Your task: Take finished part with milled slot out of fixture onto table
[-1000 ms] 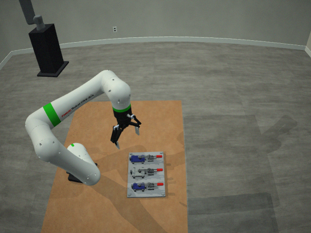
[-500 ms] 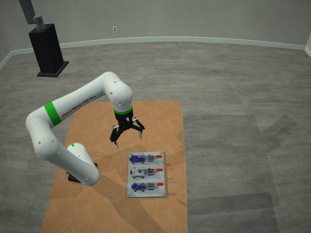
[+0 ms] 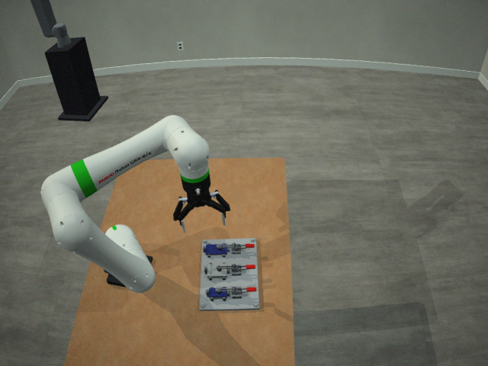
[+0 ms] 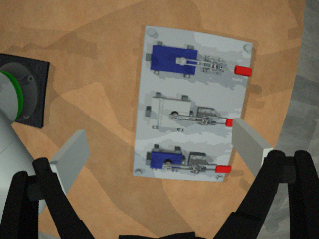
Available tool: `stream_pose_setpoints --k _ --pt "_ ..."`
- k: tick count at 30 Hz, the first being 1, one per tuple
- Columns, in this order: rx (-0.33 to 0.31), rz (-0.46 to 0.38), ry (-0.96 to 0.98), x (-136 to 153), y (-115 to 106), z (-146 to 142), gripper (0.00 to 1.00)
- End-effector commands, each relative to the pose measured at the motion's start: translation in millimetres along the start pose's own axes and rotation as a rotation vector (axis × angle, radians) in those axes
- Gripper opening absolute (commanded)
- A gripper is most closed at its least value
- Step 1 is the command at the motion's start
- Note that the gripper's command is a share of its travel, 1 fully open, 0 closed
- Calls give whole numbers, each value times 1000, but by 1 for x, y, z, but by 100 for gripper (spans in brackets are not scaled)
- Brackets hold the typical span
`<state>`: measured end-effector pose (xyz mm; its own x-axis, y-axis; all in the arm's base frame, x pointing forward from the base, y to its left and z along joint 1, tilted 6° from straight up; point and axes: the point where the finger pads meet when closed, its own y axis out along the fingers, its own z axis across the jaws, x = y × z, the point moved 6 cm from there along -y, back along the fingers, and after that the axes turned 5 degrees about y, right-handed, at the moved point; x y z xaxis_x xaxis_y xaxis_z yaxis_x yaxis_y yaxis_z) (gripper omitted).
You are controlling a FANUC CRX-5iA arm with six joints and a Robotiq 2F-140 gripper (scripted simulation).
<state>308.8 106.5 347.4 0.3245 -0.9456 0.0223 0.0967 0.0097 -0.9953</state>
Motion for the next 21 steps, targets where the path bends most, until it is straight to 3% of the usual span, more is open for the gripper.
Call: stream_pose_setpoints --k 1,6,8,11,21 --pt "1 -1 2 0 0 0 100" --pt "1 -1 2 0 0 0 100" --pt "1 -1 170 4 6 3 100" --pt "1 -1 209 5 7 3 100" --pt "1 -1 209 5 7 3 100"
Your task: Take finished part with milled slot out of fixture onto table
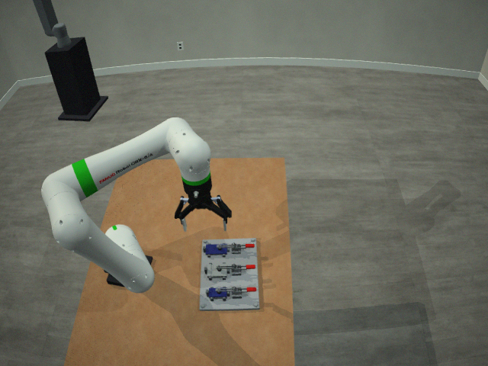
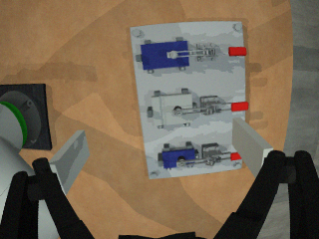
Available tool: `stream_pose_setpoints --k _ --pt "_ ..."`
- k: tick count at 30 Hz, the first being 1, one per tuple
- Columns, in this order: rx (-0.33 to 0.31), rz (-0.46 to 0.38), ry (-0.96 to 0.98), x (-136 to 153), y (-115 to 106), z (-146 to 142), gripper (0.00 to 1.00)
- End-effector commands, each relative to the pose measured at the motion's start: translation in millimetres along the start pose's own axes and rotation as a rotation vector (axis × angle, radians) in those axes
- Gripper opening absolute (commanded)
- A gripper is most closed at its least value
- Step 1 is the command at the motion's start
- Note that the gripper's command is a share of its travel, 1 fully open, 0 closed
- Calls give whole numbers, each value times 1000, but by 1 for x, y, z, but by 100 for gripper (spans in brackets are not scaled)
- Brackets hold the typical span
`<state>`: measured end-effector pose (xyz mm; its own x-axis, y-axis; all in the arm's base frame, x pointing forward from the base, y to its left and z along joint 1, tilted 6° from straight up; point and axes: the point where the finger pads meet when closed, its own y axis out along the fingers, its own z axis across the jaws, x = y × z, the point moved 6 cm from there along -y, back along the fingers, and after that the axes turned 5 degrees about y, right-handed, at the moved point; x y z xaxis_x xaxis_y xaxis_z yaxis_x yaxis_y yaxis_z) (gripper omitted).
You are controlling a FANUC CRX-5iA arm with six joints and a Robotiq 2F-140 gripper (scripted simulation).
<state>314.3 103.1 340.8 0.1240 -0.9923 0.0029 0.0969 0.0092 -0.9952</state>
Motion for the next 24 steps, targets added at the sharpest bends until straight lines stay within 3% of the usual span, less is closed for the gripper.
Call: stream_pose_setpoints --k 1,24 --pt "1 0 2 0 0 0 100" --pt "1 -1 652 14 22 13 100"
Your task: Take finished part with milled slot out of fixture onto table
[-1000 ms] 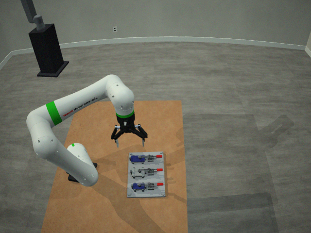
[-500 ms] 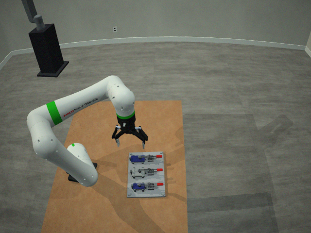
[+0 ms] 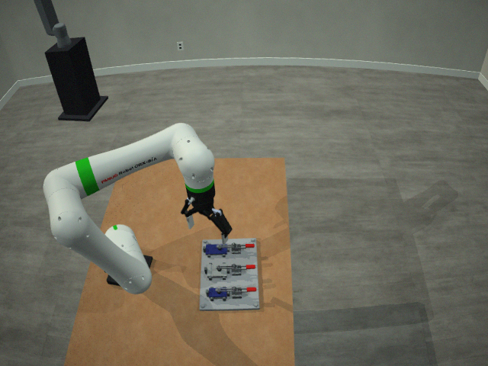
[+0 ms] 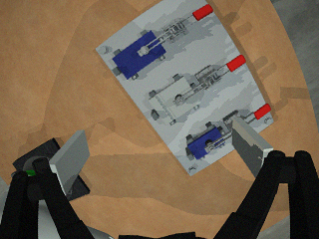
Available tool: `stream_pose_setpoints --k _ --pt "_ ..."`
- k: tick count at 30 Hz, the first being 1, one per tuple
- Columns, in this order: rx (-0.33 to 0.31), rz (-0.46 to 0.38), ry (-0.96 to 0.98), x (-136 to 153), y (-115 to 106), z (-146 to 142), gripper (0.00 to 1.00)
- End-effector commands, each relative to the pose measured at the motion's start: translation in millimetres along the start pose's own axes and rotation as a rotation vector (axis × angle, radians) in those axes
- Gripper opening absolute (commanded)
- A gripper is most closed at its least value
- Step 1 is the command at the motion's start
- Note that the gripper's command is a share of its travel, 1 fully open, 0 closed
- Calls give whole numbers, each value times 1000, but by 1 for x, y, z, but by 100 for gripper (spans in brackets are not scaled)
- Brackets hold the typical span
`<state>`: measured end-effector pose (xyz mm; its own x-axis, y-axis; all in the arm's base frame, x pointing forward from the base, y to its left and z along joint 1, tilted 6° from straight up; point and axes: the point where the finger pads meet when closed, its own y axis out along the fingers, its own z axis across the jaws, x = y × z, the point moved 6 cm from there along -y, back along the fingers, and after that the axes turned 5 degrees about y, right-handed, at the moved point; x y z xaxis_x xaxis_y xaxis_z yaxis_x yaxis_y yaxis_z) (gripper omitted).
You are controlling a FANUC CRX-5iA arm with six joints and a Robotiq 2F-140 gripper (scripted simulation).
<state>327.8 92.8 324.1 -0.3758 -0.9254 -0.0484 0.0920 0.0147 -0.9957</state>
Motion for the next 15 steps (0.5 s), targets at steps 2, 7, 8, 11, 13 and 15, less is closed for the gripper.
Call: stream_pose_setpoints --k 2,7,8,11,13,15 --pt "9 -3 195 2 6 5 100" --pt "9 -3 334 4 11 9 100" --pt "9 -2 362 4 12 9 100" --pt "9 -2 390 4 13 10 100" --pt "9 -2 496 6 17 13 100" --pt "9 -2 545 7 18 15 100"
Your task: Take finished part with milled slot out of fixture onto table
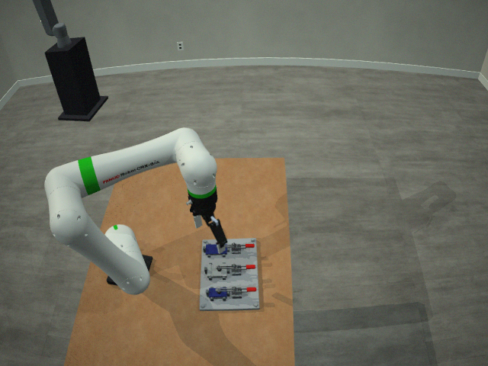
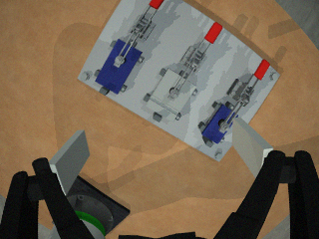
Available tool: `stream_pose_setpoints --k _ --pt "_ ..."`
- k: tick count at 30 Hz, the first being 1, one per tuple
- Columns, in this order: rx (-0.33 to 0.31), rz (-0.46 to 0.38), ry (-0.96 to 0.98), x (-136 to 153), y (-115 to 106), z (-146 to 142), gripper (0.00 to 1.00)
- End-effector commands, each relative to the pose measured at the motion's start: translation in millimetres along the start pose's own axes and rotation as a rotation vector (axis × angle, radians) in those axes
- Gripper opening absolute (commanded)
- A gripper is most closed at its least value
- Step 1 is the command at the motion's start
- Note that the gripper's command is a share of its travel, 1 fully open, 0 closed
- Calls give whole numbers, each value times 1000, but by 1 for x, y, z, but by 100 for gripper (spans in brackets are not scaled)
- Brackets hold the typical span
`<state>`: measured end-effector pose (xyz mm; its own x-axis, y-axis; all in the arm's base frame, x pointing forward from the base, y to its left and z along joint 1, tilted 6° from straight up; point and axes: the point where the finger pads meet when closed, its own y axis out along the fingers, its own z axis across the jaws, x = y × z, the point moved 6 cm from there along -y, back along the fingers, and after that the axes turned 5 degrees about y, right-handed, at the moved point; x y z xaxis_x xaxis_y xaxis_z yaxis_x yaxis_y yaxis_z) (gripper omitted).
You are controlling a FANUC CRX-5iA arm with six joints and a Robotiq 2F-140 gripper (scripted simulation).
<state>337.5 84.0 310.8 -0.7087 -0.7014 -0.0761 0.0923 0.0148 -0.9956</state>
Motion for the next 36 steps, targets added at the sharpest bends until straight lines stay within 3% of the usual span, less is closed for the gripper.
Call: stream_pose_setpoints --k 1,15,17,26,36 --pt "9 0 167 0 5 4 100" --pt "9 0 185 0 6 5 100" --pt "10 1 348 1 12 10 100" --pt "10 2 563 2 19 17 100" --pt "10 2 563 2 19 17 100"
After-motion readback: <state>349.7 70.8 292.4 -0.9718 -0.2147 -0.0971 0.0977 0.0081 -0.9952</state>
